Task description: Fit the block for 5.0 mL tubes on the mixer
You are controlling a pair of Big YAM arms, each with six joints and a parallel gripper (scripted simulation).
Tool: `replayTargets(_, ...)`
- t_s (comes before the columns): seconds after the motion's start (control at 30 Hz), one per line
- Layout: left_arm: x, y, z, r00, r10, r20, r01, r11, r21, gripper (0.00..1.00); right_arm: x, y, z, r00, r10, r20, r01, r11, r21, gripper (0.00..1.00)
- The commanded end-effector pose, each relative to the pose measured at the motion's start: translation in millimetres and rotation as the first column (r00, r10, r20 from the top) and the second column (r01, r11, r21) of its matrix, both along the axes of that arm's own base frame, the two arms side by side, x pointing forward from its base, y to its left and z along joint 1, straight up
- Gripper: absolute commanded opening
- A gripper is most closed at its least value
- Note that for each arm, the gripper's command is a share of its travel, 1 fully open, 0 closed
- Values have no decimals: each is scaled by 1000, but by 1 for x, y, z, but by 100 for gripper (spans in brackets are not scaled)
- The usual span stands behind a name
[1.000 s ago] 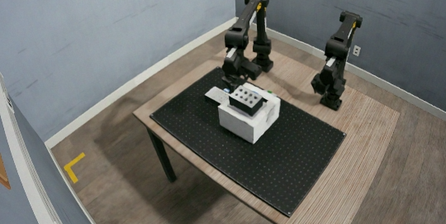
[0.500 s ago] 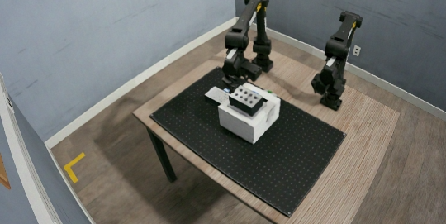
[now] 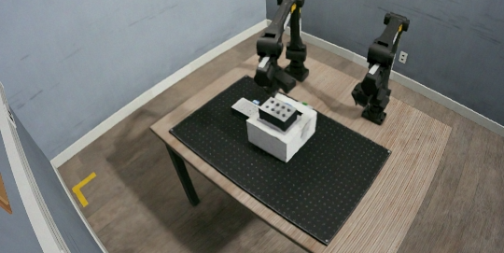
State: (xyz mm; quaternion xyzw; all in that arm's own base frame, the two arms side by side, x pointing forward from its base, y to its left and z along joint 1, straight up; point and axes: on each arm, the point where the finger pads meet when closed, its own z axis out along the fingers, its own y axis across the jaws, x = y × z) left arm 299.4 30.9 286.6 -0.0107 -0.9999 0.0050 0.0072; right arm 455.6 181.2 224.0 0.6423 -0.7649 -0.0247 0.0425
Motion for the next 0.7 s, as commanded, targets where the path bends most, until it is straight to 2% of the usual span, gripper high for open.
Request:
replayTargets(0.0, 12, 5, 28, 996, 14, 88, -15, 1000, 11, 100, -3, 15, 18, 993, -102, 63, 101, 995, 15, 0)
replayTargets(0.13, 11, 4, 25, 997, 14, 80, -15, 1000, 10, 100, -4, 12, 18, 988, -140, 58, 139, 990, 12, 0)
replayTargets(0.33, 6, 4, 16, 998, 14, 58, -15, 1000, 8, 100, -8, 11, 6, 955, -293, 37, 294, 956, -10, 0)
replayTargets(0.6, 0, 3, 4, 999, 14, 28, -14, 1000, 4, 100, -6, 21, 20, 893, -444, 72, 444, 896, 11, 0)
replayTargets(0.67, 0, 3, 4, 999, 14, 28, -14, 1000, 4, 100, -6, 21, 20, 893, -444, 72, 444, 896, 11, 0)
